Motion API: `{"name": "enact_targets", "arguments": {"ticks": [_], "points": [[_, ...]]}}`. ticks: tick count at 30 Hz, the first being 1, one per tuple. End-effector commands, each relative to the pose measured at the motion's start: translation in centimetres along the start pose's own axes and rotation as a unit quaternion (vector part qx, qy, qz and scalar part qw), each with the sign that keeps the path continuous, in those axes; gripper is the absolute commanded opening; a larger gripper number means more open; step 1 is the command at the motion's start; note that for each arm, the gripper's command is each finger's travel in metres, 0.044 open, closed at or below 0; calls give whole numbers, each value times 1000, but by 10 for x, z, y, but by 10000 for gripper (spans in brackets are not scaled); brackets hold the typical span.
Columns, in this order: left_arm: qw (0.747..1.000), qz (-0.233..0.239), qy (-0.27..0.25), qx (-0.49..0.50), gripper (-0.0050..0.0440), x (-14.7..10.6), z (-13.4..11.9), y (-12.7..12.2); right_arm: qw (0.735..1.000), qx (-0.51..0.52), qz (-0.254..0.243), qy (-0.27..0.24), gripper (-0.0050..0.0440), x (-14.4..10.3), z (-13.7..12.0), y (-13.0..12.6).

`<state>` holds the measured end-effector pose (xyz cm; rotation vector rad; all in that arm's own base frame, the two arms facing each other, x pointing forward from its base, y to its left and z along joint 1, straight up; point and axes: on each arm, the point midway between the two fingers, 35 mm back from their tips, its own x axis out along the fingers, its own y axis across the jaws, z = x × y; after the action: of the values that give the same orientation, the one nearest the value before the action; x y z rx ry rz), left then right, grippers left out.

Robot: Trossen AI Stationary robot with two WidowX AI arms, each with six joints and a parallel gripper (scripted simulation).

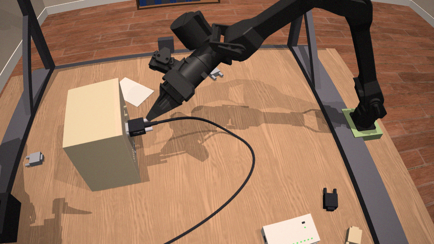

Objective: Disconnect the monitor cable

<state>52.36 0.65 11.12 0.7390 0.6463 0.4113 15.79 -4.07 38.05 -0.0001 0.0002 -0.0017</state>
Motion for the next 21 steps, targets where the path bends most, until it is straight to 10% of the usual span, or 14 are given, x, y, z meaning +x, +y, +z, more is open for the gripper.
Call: {"name": "enact_targets", "arguments": {"ticks": [1,21], "points": [[1000,0,-9,-14,48,-4,8,9,1000,-3,1,-1,440,0,3,1],[1000,0,-9,-14,440,-4,8,9,1000,-3,1,-1,440,0,3,1]]}}
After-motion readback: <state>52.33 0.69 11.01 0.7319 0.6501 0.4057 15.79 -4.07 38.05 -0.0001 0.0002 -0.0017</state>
